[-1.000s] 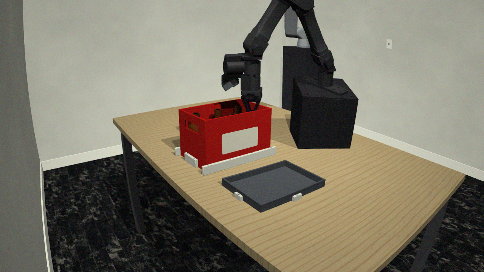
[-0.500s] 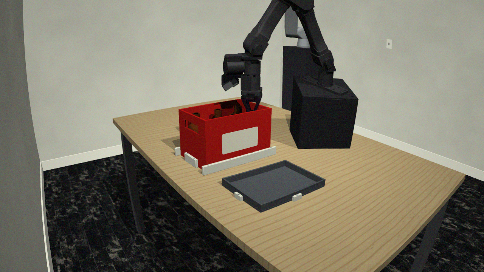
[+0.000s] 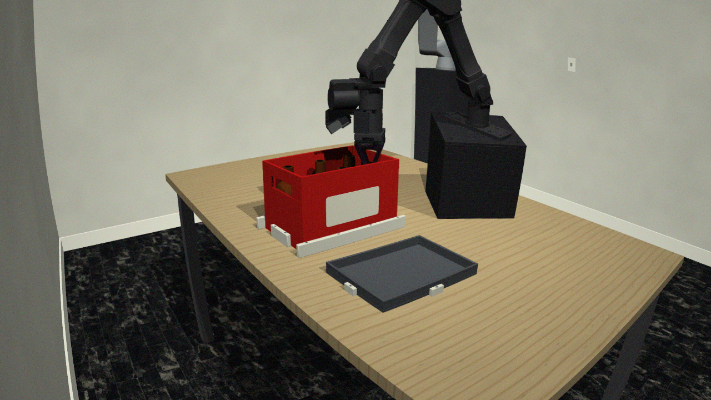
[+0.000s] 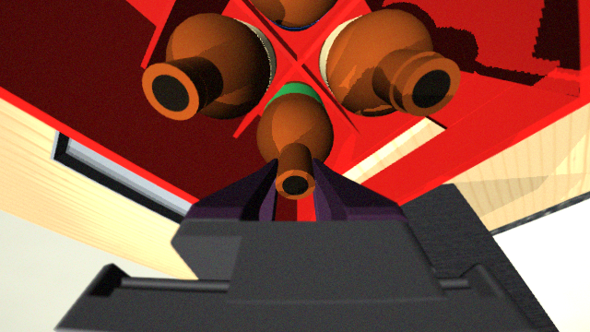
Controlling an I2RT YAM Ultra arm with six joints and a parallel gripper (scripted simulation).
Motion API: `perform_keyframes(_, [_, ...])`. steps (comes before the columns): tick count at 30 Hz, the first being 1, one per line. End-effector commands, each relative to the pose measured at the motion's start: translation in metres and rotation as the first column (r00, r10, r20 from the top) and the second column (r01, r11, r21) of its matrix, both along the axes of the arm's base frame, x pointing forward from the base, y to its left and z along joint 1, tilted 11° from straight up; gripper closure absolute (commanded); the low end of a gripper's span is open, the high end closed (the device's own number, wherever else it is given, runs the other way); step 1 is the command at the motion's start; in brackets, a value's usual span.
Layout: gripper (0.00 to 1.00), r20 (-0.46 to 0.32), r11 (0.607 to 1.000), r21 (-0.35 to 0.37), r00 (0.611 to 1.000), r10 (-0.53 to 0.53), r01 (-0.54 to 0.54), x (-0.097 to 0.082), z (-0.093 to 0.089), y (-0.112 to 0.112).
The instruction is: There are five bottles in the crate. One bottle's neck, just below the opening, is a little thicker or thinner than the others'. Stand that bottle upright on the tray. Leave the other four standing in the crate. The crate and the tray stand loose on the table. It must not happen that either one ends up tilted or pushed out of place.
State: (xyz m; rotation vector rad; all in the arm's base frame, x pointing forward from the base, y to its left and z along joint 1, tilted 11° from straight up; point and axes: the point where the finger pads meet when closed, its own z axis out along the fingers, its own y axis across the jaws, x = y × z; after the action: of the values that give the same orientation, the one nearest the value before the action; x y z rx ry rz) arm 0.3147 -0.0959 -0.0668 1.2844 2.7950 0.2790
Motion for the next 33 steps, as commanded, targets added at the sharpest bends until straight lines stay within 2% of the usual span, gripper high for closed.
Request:
perform_keyframes(1, [1.00, -0.003, 1.000, -0.008, 1.000, -0.002, 0.002, -0.0027, -0.0013, 0.0002])
perform_keyframes(17, [1.00, -0.003, 1.000, -0.008, 1.000, -0.002, 0.002, -0.0027, -0.0013, 0.0002])
perform_keyframes(18, [0.39, -0.003, 1.000, -0.008, 1.000, -0.002, 0.002, -0.0027, -0.0013, 0.0002])
perform_keyframes(33, [0.39, -0.005, 1.000, -0.007, 1.000, -0.002, 0.002, -0.0032, -0.0013, 0.0004])
